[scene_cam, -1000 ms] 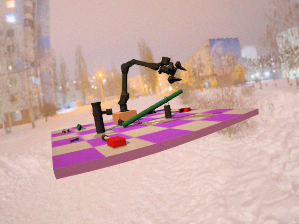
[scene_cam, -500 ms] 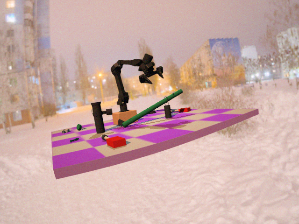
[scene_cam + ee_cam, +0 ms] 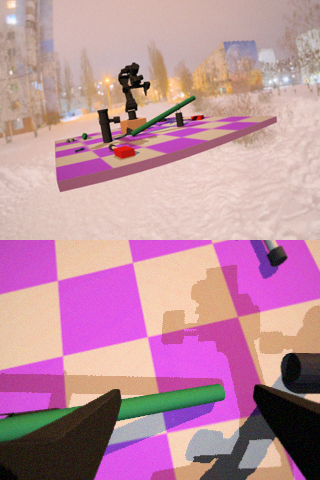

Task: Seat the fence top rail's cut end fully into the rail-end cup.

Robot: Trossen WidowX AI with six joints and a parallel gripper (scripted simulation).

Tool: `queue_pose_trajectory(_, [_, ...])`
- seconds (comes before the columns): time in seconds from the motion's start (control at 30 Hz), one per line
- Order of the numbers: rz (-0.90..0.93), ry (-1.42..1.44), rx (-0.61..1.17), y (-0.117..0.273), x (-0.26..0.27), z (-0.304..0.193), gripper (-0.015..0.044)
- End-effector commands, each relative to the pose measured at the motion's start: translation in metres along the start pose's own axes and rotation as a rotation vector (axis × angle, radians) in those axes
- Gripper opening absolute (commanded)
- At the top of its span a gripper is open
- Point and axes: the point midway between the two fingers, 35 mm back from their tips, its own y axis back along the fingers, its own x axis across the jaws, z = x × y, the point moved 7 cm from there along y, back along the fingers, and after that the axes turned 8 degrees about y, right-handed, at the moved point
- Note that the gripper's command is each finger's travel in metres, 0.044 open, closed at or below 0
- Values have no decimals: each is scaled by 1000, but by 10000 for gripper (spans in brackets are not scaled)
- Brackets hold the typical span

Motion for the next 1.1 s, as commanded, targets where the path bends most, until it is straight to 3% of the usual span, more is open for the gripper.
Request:
queue_pose_trajectory(0.0, [4,18,23,2,-4,-11,440])
queue_pose_trajectory(0.2, [1,132,27,-2,-14,-8,440])
queue_pose_trajectory(0.67, [-14,1110,59,-26,-110,-9,440])
queue_pose_trajectory(1.07, [-25,1501,72,-30,-153,-23,440])
